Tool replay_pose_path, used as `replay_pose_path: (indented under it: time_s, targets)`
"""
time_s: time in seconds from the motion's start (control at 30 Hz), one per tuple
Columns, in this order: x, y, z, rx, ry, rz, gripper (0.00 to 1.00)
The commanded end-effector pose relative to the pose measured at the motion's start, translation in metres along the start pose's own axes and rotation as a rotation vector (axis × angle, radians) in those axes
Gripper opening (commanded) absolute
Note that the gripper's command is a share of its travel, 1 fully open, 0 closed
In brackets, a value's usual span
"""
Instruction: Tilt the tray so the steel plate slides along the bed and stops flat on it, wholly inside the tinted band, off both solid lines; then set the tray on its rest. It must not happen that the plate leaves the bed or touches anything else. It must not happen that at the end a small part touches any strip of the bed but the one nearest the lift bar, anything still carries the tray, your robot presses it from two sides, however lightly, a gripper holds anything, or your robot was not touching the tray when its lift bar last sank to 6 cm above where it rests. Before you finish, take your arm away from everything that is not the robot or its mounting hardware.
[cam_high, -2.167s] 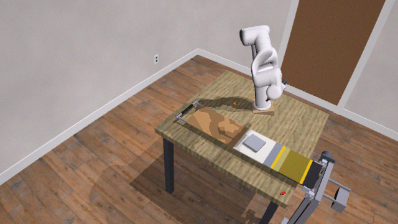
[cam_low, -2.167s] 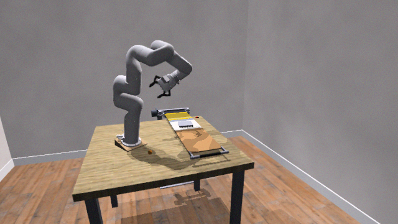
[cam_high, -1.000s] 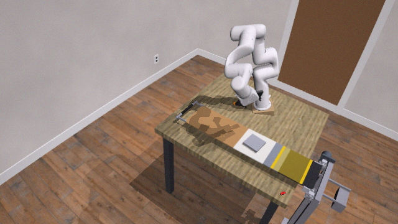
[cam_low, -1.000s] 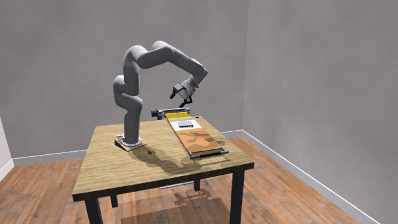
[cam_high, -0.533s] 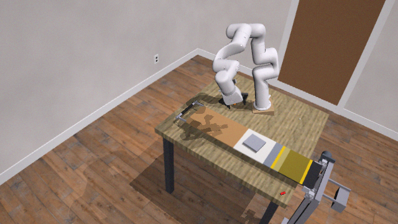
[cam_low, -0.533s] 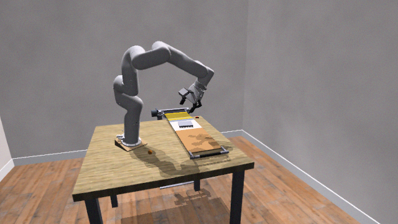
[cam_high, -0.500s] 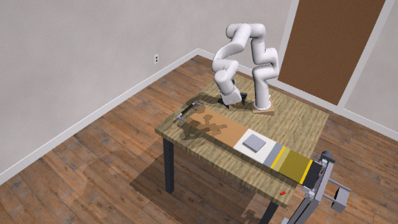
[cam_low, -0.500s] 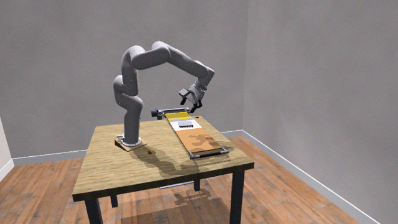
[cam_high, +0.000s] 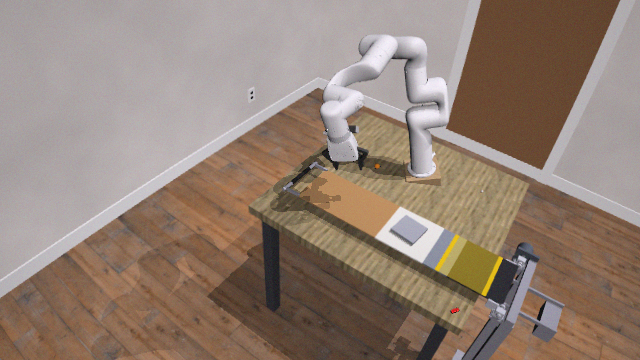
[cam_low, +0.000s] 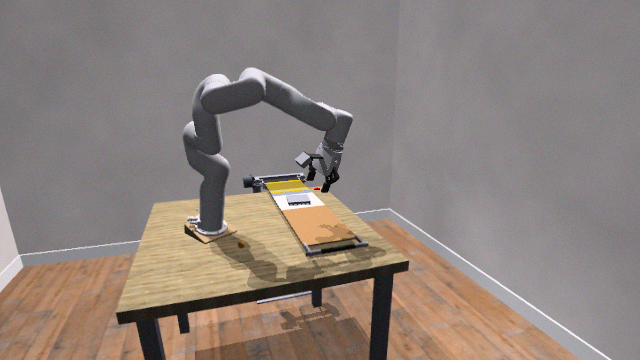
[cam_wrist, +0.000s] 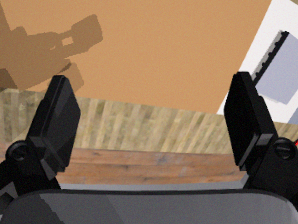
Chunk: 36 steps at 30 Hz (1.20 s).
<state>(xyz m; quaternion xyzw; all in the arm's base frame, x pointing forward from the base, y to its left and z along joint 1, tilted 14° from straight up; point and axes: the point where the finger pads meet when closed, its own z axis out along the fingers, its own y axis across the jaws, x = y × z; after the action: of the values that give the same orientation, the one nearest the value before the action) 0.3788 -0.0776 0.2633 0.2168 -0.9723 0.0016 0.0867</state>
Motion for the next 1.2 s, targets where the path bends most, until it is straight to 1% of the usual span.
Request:
replay_pose_path:
  time_s: [0.0,0.03,0.1,0.13,0.2,0.23,0.4,0.6,0.73,0.77,0.83,1.17]
  targets:
    - [0.003,-0.036,-0.004,0.037,-0.054,0.063,1.0]
    - [0.005,-0.043,-0.004,0.045,-0.063,0.076,1.0]
    - [0.005,-0.043,-0.004,0.045,-0.063,0.076,1.0]
    - [0.012,-0.07,-0.007,0.075,-0.101,0.128,1.0]
    - [0.012,-0.071,-0.007,0.075,-0.101,0.129,1.0]
    - [0.02,-0.092,-0.008,0.1,-0.129,0.169,1.0]
    - [0.039,-0.135,-0.011,0.15,-0.183,0.249,1.0]
    - [0.068,-0.185,-0.014,0.214,-0.244,0.345,1.0]
    - [0.069,-0.186,-0.014,0.215,-0.245,0.347,1.0]
    - [0.074,-0.194,-0.014,0.226,-0.255,0.363,1.0]
    - [0.079,-0.2,-0.014,0.234,-0.262,0.375,1.0]
    - [0.079,-0.201,-0.014,0.235,-0.262,0.375,1.0]
